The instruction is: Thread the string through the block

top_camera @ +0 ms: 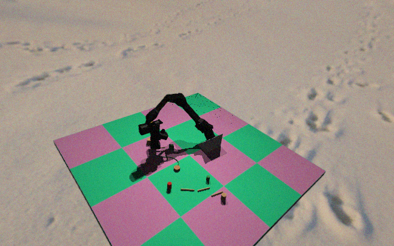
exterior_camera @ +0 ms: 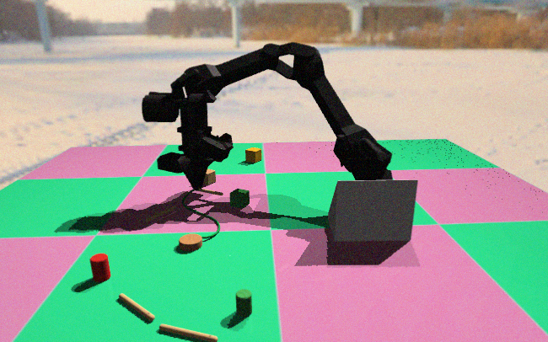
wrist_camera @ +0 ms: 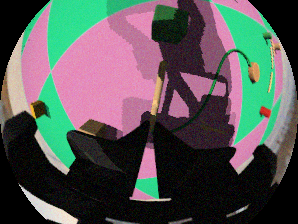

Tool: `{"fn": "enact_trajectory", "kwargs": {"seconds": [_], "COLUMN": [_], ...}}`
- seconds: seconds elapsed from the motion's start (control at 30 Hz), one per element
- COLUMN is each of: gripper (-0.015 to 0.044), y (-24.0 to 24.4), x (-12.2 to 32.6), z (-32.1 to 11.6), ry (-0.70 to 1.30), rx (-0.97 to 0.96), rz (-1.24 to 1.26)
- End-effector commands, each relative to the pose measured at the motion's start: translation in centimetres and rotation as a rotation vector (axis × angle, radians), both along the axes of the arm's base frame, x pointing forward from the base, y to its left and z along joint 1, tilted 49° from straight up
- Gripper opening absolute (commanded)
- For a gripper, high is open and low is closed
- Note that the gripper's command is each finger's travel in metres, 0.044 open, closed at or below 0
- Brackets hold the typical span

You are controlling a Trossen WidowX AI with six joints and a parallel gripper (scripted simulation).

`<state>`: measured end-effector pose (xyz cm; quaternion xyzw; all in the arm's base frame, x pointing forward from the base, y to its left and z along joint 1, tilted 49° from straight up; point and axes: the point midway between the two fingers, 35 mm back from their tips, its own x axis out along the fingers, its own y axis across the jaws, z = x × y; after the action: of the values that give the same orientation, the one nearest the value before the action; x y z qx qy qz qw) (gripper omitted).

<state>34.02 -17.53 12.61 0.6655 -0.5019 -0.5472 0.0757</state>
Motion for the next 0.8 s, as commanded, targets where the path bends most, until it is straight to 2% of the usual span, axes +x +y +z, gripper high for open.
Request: {"fn": "enact_trajectory", "kwargs": {"seconds": [0.0, 0.77], "gripper": [0.0, 0.0], "y": [0.2, 1.2], "x": [-0.5, -2.6], "z": [-0.2, -1.2], "ry": [-0.003, -0.003], "rx": [-0.005, -0.007], "rz": [-0.002, 0.0]}}
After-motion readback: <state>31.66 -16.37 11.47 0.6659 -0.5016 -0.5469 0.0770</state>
